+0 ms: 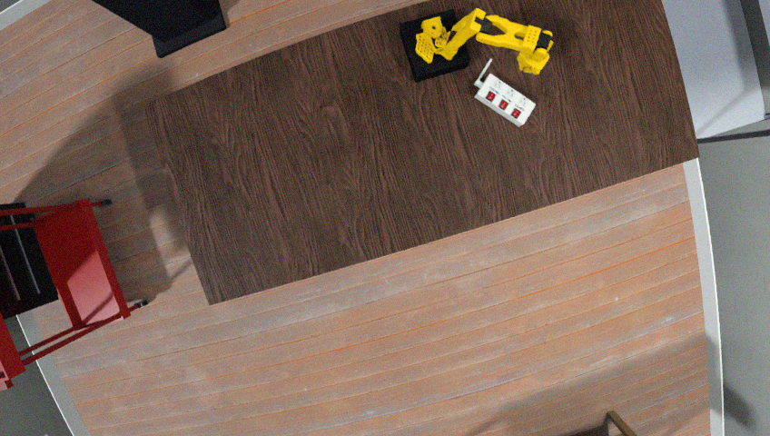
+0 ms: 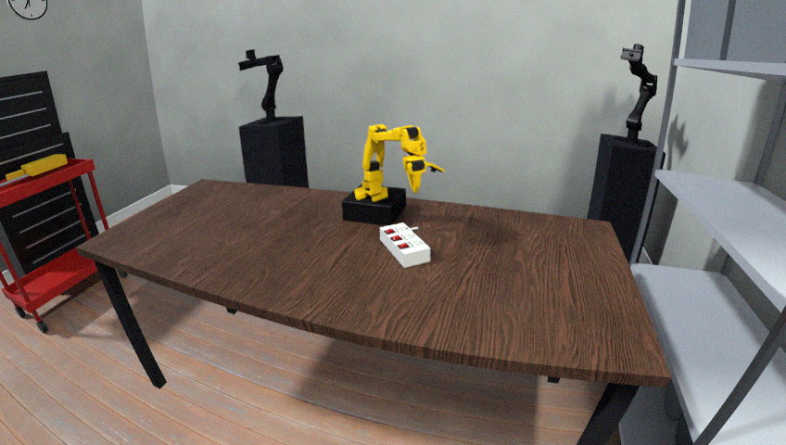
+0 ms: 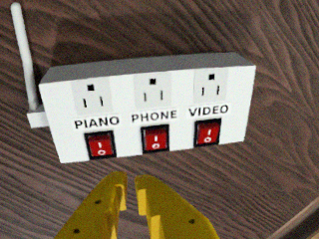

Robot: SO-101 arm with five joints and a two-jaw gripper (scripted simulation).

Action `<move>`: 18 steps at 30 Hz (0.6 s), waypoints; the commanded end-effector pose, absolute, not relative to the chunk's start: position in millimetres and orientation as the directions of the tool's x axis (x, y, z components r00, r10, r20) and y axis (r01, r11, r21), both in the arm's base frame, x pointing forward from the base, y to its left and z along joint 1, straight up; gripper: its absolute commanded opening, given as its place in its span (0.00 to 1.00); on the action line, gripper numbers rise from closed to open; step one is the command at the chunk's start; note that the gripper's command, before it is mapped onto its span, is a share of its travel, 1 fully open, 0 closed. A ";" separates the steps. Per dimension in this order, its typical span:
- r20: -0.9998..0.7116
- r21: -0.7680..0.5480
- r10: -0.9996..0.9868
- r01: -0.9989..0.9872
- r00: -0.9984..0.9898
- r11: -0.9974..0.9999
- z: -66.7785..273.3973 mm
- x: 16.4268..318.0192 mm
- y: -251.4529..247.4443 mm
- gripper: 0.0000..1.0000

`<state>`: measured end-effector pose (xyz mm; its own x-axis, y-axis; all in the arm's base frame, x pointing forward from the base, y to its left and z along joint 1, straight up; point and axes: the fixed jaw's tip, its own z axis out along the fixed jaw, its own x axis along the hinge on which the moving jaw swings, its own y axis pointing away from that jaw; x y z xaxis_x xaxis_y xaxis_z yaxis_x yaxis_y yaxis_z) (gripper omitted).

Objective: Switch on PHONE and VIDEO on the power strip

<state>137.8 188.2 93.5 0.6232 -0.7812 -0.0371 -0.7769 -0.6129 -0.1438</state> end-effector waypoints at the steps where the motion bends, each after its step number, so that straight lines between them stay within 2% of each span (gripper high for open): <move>1: -0.032 -0.125 -0.770 -0.767 0.637 -0.629 90.5 135.8 189.0 0.00; 18: -0.010 -0.064 -0.765 -0.764 0.644 -0.642 57.3 156.3 181.1 0.00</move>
<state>151.5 185.5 69.5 0.6438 -0.7650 -0.0168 -0.7624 -0.6396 -0.0981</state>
